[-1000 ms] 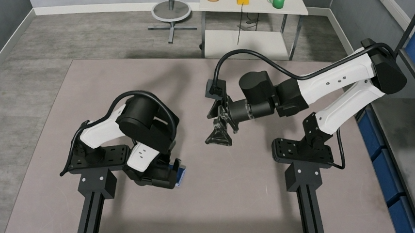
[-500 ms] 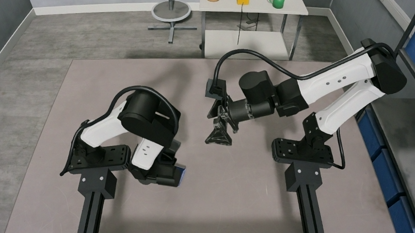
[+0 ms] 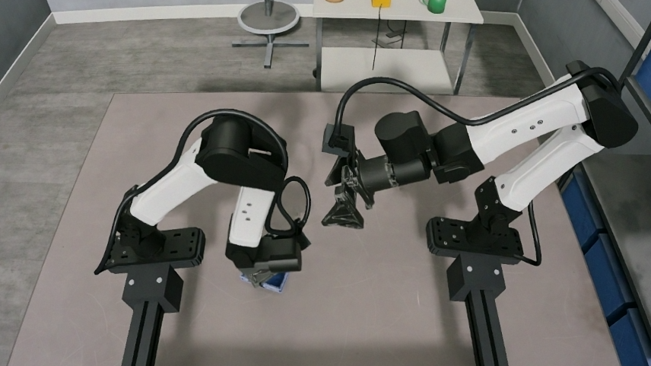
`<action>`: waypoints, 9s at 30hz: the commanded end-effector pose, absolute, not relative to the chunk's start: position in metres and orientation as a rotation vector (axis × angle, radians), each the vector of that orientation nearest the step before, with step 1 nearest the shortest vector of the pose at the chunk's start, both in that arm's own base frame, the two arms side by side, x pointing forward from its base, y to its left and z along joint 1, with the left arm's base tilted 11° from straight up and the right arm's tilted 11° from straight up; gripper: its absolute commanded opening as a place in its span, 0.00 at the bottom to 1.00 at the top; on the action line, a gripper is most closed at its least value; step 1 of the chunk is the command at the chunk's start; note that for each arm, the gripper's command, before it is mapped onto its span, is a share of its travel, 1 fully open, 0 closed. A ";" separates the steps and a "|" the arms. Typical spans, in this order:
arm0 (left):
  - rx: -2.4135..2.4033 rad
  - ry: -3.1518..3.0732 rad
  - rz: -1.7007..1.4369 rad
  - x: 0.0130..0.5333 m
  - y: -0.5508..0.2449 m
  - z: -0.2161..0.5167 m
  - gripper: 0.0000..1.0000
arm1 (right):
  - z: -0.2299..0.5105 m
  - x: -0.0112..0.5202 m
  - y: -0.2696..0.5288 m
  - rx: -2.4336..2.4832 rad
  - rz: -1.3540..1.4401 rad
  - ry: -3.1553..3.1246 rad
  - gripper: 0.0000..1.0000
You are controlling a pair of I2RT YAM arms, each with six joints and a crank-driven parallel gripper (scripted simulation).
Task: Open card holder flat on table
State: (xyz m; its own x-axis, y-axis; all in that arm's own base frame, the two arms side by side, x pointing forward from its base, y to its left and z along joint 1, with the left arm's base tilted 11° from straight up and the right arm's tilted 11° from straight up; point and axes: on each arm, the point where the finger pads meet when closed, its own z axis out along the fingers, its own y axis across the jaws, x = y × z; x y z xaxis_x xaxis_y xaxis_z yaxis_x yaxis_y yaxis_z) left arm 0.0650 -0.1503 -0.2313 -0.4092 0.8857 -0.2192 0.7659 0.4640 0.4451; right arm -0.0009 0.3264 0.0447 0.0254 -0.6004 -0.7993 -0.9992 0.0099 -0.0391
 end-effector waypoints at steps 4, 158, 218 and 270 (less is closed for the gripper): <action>1.823 2.244 0.400 0.065 -0.160 -0.229 0.37 | 0.050 -0.001 0.329 -1.650 0.803 1.632 1.00; 2.231 1.721 0.492 0.054 -0.161 -0.224 0.69 | 0.050 -0.001 0.329 -1.650 0.803 1.632 1.00; 0.583 2.337 0.055 0.039 -0.136 -0.228 0.39 | 0.050 -0.001 0.329 -1.650 0.803 1.632 1.00; 0.595 2.342 0.045 0.084 -0.174 -0.201 0.17 | 0.050 -0.001 0.329 -1.650 0.803 1.632 1.00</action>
State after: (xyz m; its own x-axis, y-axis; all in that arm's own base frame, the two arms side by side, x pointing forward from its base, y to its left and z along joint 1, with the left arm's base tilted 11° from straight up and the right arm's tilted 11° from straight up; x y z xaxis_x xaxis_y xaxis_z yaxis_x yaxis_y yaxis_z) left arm 0.0788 -0.1633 -0.2155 -0.6564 0.3991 -0.6403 0.3631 0.9110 0.1956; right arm -0.0007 0.3264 0.0447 0.0254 -0.6005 -0.7993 -0.9992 0.0106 -0.0397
